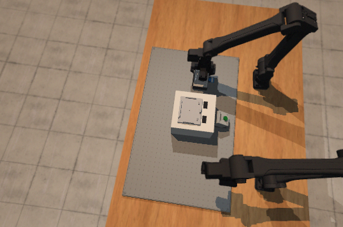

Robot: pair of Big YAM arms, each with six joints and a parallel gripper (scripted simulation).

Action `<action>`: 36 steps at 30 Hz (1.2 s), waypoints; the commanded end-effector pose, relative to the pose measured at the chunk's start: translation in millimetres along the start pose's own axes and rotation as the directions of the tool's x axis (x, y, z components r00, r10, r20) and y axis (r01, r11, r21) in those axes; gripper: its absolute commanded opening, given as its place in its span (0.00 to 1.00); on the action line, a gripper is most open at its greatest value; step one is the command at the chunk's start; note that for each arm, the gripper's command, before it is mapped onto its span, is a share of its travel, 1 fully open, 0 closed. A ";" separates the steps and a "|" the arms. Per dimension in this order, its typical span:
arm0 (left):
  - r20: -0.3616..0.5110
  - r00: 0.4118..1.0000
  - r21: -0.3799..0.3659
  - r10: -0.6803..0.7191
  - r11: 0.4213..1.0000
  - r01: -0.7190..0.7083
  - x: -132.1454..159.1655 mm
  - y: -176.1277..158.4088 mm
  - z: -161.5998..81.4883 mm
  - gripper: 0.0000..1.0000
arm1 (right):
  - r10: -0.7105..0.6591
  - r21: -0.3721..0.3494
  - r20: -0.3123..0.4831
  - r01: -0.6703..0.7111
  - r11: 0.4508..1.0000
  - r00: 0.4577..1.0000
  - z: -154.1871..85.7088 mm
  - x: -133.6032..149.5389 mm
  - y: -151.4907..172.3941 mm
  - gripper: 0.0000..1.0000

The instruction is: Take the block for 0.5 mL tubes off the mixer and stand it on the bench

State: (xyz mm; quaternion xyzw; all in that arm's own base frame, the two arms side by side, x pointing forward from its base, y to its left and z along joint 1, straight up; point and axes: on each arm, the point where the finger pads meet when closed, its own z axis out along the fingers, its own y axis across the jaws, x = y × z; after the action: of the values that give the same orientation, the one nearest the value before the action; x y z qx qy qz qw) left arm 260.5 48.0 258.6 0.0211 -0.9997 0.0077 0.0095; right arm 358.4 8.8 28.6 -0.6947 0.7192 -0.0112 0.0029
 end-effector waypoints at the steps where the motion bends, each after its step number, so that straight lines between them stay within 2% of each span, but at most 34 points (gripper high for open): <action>1: 0.056 0.998 -0.011 -0.019 1.000 0.020 -9.9 5.3 -22.9 0.00 | 0.004 0.048 0.007 -0.004 0.999 1.000 -10.7 1.3 -16.5 1.00; 9: 0.058 0.998 -0.011 -0.019 1.000 0.020 -10.2 5.4 -23.3 0.00 | 0.004 0.048 0.007 -0.004 0.999 1.000 -10.7 1.3 -16.5 1.00; 10: 0.058 0.998 -0.011 -0.019 1.000 0.020 -10.3 5.4 -23.3 0.00 | 0.010 0.144 -0.018 -0.007 0.989 1.000 -40.5 1.4 -44.1 1.00; 11: 0.058 0.998 -0.011 -0.019 1.000 0.020 -10.3 5.4 -23.4 0.00 | 0.015 0.142 -0.002 -0.015 0.990 1.000 -41.4 2.9 -46.6 1.00; 20: 0.061 0.998 -0.011 -0.019 1.000 0.019 -10.8 5.4 -23.9 0.00 | -0.030 0.027 -0.020 0.030 0.999 0.999 -12.4 -4.9 -14.9 1.00; 36: 0.065 0.998 -0.012 -0.018 1.000 0.019 -11.5 5.5 -24.7 0.00 | -0.017 -0.020 -0.022 0.016 1.000 1.000 0.2 -3.2 8.4 1.00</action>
State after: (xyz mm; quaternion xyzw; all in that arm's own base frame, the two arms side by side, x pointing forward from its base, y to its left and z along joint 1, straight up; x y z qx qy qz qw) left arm 260.5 48.0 258.6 0.0211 -0.9997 0.0077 0.0095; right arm 360.2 7.2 32.3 -0.6969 0.7168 -0.0219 -0.0003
